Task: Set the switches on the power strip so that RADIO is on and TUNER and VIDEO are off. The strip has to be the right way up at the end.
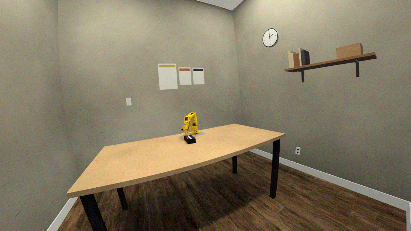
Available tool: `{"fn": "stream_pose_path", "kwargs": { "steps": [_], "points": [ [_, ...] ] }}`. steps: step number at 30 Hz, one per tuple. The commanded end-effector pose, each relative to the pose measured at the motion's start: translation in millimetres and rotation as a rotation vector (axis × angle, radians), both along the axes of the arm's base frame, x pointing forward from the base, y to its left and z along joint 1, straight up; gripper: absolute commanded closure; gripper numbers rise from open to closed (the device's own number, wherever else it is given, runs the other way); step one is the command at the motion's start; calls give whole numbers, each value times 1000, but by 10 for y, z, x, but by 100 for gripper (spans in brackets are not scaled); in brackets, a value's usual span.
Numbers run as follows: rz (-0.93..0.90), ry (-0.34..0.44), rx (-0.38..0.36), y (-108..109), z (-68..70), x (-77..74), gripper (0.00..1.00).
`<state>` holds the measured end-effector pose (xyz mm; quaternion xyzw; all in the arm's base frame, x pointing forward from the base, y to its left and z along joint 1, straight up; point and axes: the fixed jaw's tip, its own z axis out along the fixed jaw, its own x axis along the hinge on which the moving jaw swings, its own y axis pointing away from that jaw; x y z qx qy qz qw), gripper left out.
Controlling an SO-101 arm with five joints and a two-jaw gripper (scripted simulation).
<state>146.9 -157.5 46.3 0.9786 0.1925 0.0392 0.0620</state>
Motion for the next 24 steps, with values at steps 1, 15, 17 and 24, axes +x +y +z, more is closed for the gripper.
{"fn": "stream_pose_path", "kwargs": {
  "steps": [1, 15, 17, 24],
  "points": [
    [21, 105, 108, 166, -300, -120, 100],
    [21, 105, 108, 185, -340, -137, 100],
    [21, 105, 108, 185, -340, -137, 100],
    [21, 105, 108, 190, -352, -143, 100]
  ]
}}
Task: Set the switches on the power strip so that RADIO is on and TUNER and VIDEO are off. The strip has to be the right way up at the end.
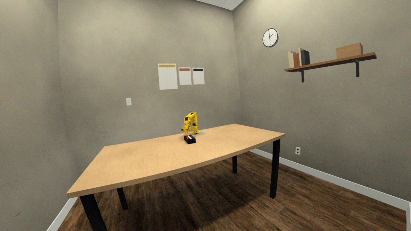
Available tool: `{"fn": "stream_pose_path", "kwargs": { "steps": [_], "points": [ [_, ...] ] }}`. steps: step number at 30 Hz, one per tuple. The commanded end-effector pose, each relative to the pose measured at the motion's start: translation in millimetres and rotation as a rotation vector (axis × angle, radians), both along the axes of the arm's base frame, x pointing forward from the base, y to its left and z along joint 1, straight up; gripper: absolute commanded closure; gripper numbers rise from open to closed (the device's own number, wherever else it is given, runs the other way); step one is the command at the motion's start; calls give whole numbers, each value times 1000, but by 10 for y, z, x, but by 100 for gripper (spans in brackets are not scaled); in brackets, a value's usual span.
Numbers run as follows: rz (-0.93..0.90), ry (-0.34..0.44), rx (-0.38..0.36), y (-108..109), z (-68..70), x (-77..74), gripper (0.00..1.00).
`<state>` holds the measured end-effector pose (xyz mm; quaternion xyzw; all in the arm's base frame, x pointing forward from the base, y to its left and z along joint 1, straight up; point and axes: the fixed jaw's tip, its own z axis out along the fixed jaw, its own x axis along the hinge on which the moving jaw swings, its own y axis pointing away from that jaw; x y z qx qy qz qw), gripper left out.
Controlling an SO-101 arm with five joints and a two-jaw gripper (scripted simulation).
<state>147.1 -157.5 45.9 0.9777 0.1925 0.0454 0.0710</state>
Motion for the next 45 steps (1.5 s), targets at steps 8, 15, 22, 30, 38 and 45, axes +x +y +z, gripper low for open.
{"fn": "stream_pose_path", "kwargs": {
  "steps": [8, 15, 22, 30, 38, 45],
  "points": [
    [21, 120, 123, 203, -376, -157, 100],
    [21, 120, 123, 198, -366, -152, 100],
    [19, 120, 124, 138, -241, -98, 100],
    [16, 120, 124, 67, -46, -37, 100],
    [13, 120, 124, 22, 144, -1, 100],
    [13, 120, 124, 19, 163, 1, 100]
  ]
}}
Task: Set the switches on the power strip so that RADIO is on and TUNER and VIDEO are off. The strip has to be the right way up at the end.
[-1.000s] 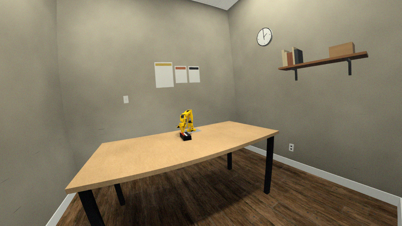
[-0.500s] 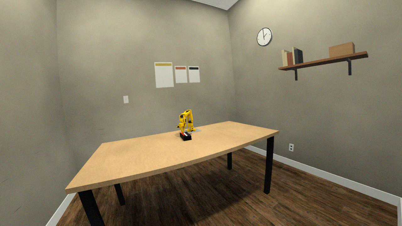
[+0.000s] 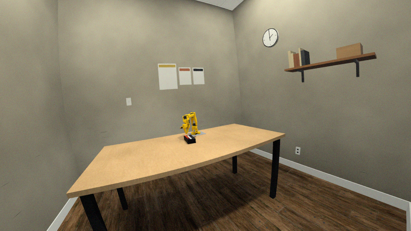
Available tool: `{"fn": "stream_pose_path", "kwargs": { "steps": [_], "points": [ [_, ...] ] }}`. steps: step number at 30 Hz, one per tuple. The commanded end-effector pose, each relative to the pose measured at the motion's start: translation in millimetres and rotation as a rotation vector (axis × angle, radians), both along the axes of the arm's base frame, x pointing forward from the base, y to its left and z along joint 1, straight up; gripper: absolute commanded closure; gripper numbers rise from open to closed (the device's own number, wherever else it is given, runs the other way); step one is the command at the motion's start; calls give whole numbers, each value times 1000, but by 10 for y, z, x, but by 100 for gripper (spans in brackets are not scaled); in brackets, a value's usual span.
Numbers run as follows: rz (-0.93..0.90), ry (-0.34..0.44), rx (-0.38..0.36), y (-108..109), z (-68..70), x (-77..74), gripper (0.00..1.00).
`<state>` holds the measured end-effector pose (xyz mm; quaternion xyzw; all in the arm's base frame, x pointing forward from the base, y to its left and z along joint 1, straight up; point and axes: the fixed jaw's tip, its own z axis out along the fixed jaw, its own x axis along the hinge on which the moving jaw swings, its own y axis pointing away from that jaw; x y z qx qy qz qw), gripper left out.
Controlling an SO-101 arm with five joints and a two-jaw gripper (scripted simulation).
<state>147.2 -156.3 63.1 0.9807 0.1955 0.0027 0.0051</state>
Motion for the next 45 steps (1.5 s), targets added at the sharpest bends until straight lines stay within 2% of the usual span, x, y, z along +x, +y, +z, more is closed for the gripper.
{"fn": "stream_pose_path", "kwargs": {
  "steps": [1, 23, 45],
  "points": [
    [8, 10, 12, 7, -8, 1, 100],
    [13, 3, 4, -5, -9, 26, 100],
    [82, -113, -108, -166, -9, 435, 100]
  ]
}}
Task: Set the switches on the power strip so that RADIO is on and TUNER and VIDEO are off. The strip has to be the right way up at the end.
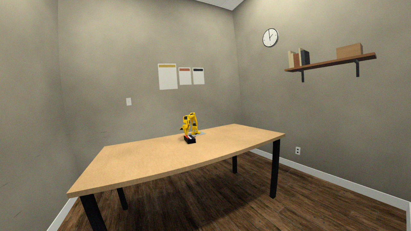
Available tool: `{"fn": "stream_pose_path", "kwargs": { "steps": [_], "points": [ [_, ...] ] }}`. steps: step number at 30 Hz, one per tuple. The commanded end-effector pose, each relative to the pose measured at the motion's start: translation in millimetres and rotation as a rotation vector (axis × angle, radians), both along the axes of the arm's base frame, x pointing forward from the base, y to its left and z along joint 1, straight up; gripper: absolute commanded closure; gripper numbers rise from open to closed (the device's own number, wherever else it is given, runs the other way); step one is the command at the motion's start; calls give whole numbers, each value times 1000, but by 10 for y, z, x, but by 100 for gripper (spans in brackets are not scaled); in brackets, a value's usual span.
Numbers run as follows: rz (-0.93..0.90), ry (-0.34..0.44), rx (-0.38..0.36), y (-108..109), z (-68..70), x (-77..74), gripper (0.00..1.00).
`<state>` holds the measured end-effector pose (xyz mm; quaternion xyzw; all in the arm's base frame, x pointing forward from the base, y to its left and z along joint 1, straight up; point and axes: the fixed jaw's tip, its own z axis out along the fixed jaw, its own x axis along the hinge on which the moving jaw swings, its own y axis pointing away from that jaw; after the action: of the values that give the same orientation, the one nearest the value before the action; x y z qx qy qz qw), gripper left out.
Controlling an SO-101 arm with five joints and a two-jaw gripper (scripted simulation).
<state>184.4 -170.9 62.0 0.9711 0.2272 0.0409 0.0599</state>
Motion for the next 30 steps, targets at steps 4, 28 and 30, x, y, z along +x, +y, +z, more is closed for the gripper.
{"fn": "stream_pose_path", "kwargs": {
  "steps": [4, 28, 30],
  "points": [
    [18, -19, -17, -22, 2, 71, 100],
    [19, -19, -17, -43, -23, 98, 100],
    [19, -19, -17, -43, -27, 98, 100]
  ]
}}
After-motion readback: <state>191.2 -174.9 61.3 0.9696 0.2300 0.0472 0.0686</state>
